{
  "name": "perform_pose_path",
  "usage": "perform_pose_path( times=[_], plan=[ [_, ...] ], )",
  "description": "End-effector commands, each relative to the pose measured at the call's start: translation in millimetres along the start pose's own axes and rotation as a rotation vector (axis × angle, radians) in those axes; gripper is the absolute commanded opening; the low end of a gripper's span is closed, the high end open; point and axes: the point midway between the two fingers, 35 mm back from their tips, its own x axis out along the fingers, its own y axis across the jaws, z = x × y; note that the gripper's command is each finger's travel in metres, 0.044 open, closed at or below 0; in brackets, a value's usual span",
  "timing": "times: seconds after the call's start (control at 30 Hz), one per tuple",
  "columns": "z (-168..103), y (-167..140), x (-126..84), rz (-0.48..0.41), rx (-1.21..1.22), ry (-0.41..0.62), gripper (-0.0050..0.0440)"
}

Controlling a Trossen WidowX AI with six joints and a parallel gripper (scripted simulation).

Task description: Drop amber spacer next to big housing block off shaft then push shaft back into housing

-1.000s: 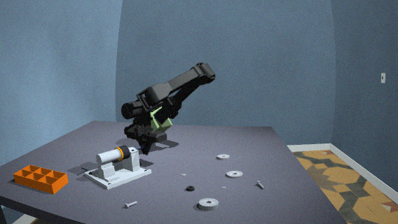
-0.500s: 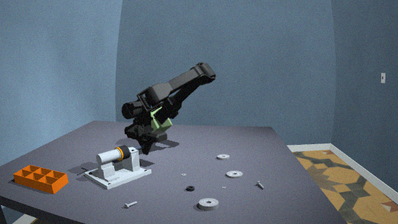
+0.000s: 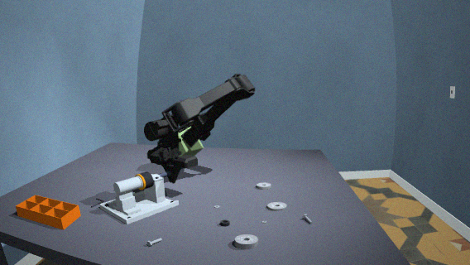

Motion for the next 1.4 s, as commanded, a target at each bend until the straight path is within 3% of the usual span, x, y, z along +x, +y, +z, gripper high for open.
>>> perform_pose_path(
  times=[0.0,1.37],
  plan=[
    [0.4,5.1,-5.4,0.001,-0.015,-0.020,-0.0050],
    [-4.3,5.1,-5.3,0.001,-0.016,-0.020,-0.0050]
  ],
)
